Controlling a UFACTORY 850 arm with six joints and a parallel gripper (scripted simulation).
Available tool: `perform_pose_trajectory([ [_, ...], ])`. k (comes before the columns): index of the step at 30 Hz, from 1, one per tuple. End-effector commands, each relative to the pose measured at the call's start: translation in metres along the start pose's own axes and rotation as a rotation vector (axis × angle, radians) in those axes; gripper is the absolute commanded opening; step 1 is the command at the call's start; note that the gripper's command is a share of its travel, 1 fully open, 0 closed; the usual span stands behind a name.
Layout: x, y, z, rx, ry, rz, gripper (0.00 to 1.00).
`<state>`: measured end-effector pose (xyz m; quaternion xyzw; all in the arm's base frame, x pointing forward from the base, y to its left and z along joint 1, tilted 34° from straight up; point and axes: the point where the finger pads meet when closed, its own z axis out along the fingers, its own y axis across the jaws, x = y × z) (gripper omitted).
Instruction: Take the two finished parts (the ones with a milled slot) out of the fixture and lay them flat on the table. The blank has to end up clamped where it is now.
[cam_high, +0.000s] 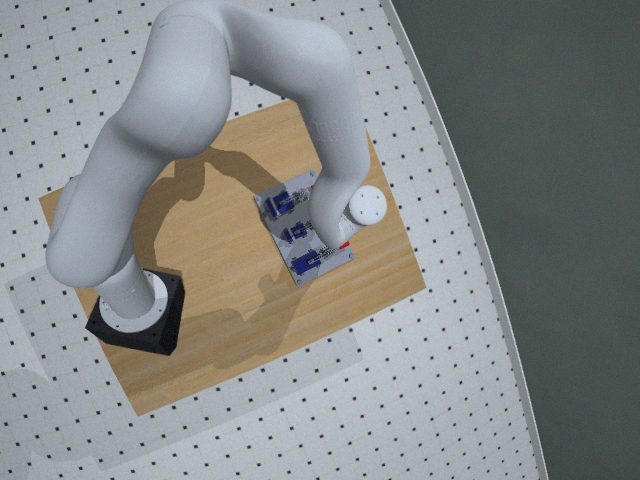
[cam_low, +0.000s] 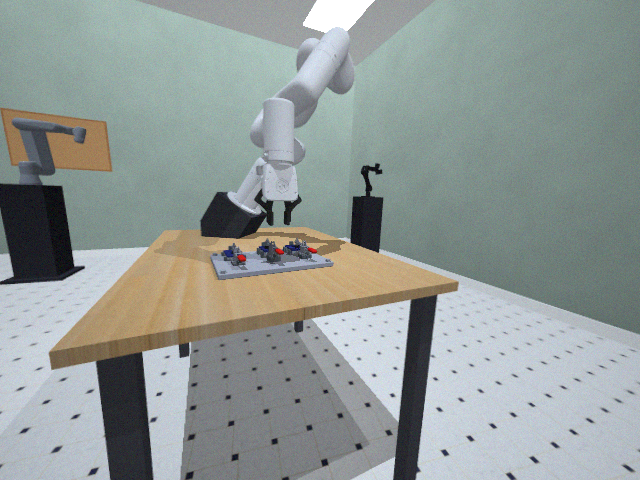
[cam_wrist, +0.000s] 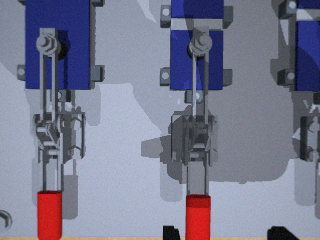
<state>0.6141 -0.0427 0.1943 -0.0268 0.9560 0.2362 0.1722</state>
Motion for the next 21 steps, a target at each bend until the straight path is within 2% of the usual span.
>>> perform_pose_trajectory([
  [1,-0.007,0.0,0.0,0.0,0.004,0.001,0.48],
  [11,-0.007,0.0,0.007,0.0,0.004,0.001,0.48],
  [21,-0.007,0.0,0.038,0.0,0.004,0.001,0.48],
])
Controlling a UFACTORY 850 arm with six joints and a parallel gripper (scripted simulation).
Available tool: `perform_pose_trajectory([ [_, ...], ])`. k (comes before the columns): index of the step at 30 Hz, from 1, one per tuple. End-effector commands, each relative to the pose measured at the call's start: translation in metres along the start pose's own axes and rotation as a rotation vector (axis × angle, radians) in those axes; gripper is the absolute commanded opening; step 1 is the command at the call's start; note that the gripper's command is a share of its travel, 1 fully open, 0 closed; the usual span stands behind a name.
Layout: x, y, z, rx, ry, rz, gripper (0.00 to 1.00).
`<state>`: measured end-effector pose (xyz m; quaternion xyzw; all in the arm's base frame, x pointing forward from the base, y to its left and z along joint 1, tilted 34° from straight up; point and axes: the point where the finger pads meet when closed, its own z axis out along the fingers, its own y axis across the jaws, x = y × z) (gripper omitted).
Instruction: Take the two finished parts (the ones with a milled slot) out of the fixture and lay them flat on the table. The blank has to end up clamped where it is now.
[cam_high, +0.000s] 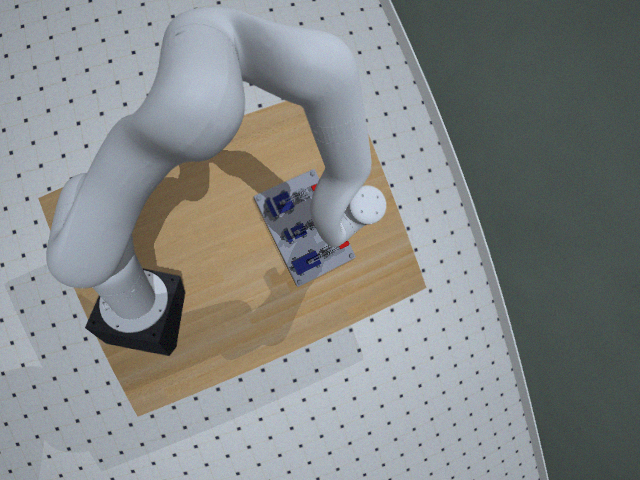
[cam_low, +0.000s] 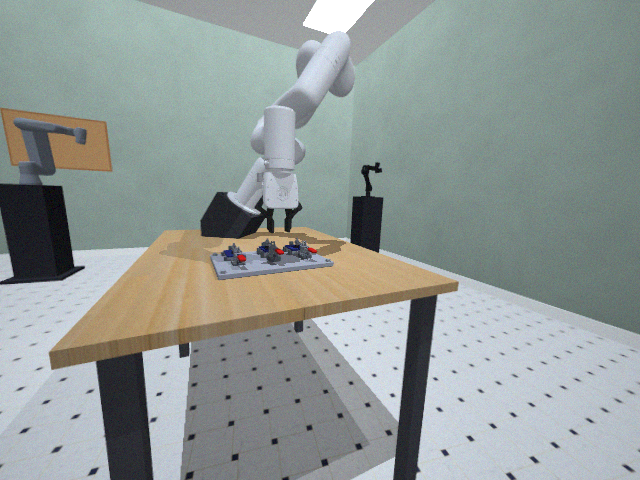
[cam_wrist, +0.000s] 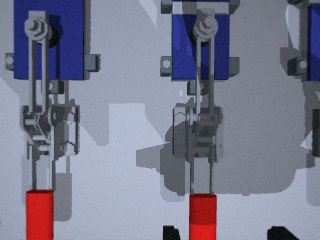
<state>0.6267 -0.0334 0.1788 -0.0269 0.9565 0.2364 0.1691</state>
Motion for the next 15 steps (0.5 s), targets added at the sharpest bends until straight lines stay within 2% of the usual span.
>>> perform_pose_trajectory([
  [1,-0.001,0.0,0.02,0.0,-0.002,-0.001,0.48],
  [15,-0.001,0.0,0.046,0.0,-0.002,-0.001,0.48],
])
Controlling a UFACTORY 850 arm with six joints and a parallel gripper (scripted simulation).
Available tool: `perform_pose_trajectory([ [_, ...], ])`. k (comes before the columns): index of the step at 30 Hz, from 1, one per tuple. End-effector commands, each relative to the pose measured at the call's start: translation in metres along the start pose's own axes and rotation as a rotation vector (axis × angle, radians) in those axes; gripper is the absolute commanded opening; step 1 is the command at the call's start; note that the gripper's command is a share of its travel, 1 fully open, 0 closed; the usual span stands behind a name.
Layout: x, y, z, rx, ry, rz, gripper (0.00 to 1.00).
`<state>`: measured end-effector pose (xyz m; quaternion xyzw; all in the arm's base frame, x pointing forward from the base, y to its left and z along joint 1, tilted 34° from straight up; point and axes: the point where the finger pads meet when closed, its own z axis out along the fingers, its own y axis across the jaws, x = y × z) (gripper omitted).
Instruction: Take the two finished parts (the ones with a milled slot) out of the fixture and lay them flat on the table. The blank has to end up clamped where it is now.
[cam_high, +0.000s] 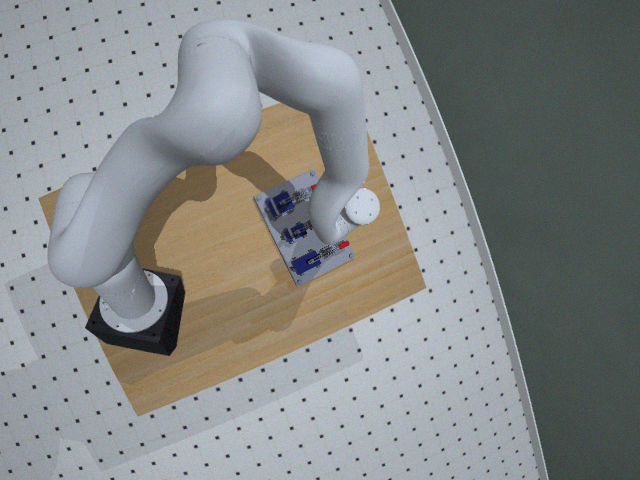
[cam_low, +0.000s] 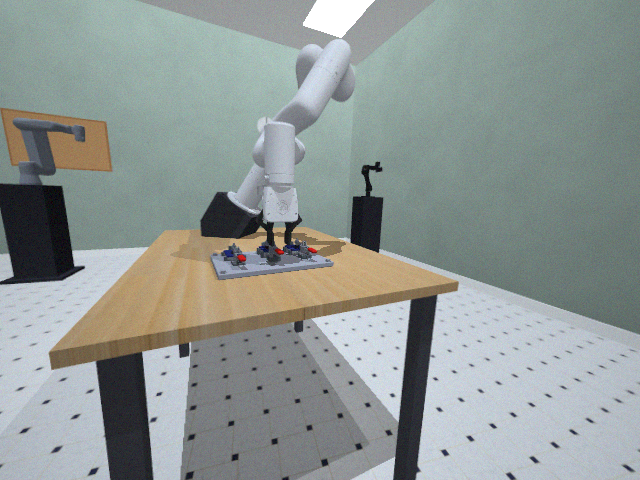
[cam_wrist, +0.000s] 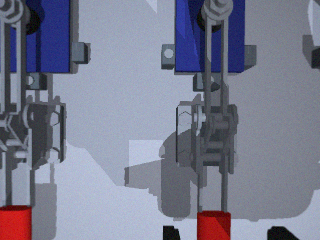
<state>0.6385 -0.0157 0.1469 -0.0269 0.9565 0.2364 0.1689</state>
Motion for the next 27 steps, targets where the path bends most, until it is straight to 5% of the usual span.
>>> perform_pose_trajectory([
  [1,-0.0012,-0.0002,0.0083,0.0,-0.002,-0.001,0.48],
  [27,-0.0013,-0.0003,0.0131,0.0,-0.002,-0.001,0.48],
])
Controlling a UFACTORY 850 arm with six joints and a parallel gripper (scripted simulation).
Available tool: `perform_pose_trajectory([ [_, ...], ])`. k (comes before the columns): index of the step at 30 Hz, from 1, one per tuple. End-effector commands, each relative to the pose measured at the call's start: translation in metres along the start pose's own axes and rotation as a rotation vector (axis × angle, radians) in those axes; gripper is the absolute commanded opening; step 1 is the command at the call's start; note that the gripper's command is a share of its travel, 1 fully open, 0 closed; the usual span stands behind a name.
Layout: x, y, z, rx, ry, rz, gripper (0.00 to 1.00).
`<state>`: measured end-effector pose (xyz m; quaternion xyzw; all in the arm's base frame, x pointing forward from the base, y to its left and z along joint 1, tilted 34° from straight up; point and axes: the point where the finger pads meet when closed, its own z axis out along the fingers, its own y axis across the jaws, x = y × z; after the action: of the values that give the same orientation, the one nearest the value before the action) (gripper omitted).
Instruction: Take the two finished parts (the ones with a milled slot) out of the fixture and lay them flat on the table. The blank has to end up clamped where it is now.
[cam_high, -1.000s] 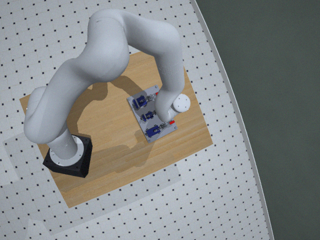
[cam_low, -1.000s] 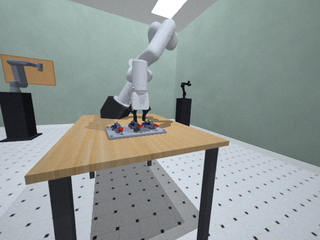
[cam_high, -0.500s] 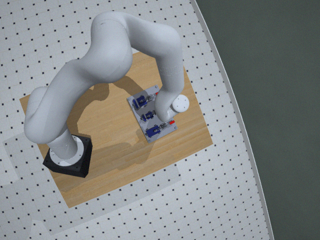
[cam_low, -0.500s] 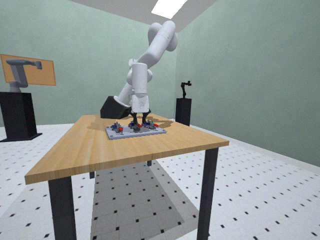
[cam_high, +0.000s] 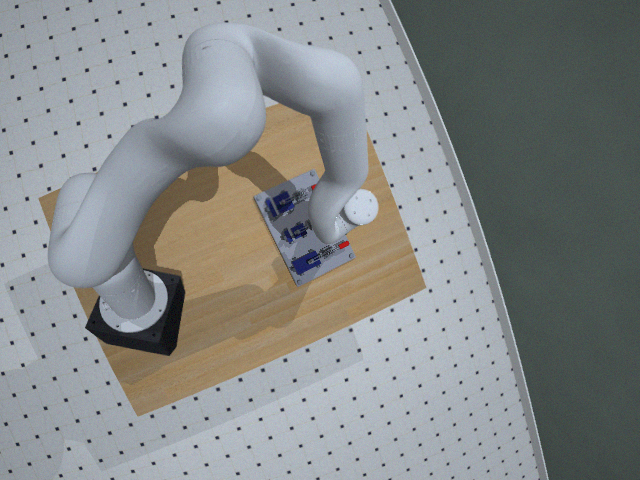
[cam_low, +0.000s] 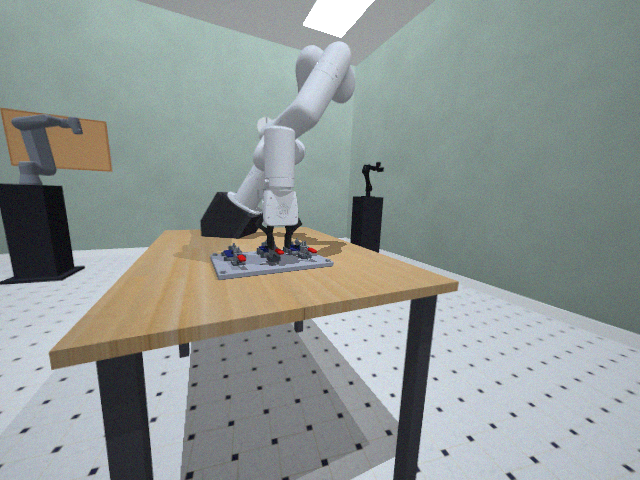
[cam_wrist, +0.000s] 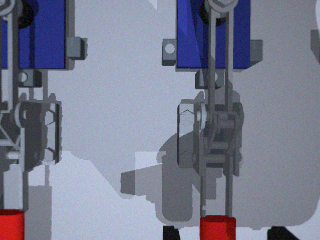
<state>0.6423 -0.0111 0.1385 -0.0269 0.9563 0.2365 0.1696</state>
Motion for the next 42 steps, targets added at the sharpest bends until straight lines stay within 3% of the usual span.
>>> perform_pose_trajectory([
  [1,-0.001,0.0,0.004,0.0,-0.001,0.0,0.48],
  [11,-0.001,0.0,0.024,0.0,-0.001,0.0,0.48],
  [33,-0.001,0.0,0.027,0.0,-0.001,0.0,0.48],
  [34,-0.001,0.0,0.027,0.0,-0.001,0.0,0.0],
  [42,-0.001,0.0,0.026,0.0,-0.001,0.0,0.0],
])
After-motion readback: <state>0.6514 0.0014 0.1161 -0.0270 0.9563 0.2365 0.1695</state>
